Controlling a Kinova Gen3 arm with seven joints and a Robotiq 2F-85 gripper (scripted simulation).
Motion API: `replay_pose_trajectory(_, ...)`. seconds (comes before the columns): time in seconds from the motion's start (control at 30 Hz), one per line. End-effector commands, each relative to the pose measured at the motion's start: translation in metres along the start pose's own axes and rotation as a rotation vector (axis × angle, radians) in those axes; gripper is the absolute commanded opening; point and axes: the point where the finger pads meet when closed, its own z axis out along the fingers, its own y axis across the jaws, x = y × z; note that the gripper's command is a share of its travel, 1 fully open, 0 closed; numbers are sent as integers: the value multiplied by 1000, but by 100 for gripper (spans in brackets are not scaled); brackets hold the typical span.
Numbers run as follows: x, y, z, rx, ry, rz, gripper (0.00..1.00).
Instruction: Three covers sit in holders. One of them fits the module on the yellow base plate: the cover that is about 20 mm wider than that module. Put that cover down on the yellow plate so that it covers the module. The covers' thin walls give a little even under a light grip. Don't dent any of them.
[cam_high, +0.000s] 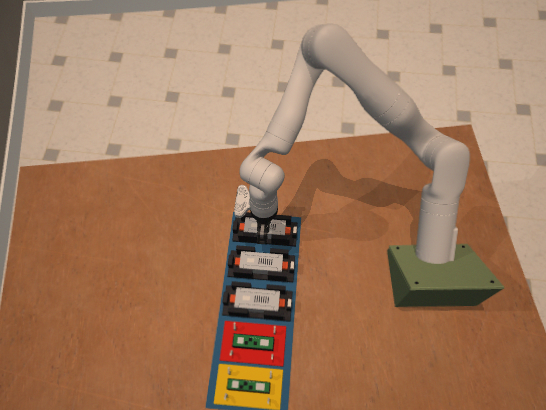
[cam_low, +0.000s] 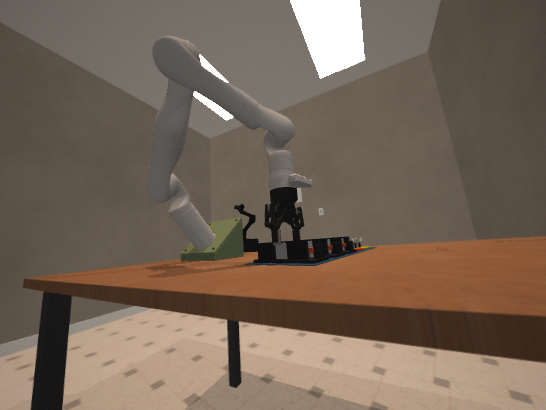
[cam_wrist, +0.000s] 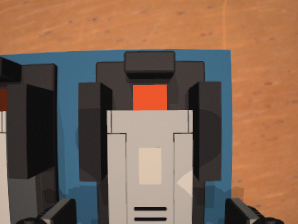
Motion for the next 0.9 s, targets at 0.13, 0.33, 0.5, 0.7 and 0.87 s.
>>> replay_pose_trajectory(0.13,1,0,7,1,2,0,100)
replay_pose_trajectory(0.33,1,0,7,1,2,0,100)
replay_pose_trajectory(0.5,1,0,11,1,2,0,100)
replay_pose_trajectory(0.7,1,0,17,1,2,0,100)
replay_pose_trajectory(0.87,1,0,17,1,2,0,100)
